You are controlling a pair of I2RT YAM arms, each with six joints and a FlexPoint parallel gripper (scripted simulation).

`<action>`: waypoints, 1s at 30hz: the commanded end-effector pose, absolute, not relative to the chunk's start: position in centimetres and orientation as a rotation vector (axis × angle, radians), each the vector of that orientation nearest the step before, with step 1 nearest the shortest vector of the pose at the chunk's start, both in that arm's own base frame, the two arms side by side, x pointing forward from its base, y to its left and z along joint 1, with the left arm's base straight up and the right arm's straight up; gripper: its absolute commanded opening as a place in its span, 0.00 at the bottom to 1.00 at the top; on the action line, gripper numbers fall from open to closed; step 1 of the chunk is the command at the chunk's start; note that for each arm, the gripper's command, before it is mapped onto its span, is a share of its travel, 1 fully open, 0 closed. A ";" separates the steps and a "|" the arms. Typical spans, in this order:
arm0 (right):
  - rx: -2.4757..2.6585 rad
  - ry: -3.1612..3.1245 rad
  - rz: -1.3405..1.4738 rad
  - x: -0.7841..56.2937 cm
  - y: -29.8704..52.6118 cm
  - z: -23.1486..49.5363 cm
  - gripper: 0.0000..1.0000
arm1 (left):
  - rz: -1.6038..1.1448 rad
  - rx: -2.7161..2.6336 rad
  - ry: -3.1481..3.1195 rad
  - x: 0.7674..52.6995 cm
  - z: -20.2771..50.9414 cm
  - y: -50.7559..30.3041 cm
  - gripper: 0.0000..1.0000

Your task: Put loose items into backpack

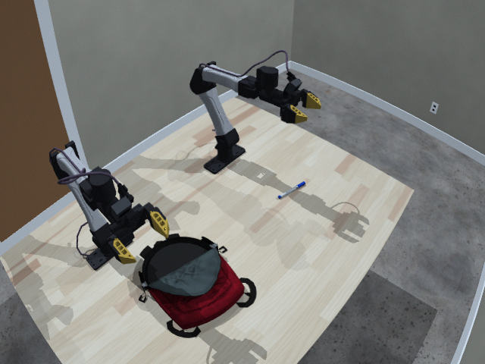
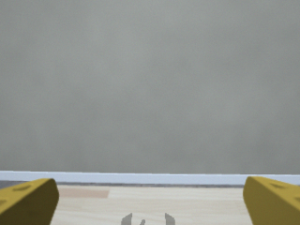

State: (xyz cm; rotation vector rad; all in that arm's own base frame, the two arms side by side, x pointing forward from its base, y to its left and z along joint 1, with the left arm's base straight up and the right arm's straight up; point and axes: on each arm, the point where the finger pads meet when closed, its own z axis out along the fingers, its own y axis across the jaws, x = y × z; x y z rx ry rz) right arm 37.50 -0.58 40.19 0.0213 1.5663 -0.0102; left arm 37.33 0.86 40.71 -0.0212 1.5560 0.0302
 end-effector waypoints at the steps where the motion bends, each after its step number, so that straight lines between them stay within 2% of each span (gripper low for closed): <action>1: 0.020 1.548 -0.010 37.3 -0.6 40.9 1.00 | 0.029 -0.021 1.541 37.2 41.3 0.8 1.00; 17: 0.020 1.548 -0.010 37.3 -0.6 40.9 1.00 | 0.029 -0.021 1.541 37.2 41.3 0.8 1.00; 18: 0.020 1.548 -0.010 37.3 -0.6 40.9 0.90 | 0.029 -0.021 1.541 37.2 41.3 0.8 0.90; 30: 0.020 1.548 -0.010 37.3 -0.6 40.9 0.90 | 0.029 -0.021 1.541 37.2 41.3 0.8 0.90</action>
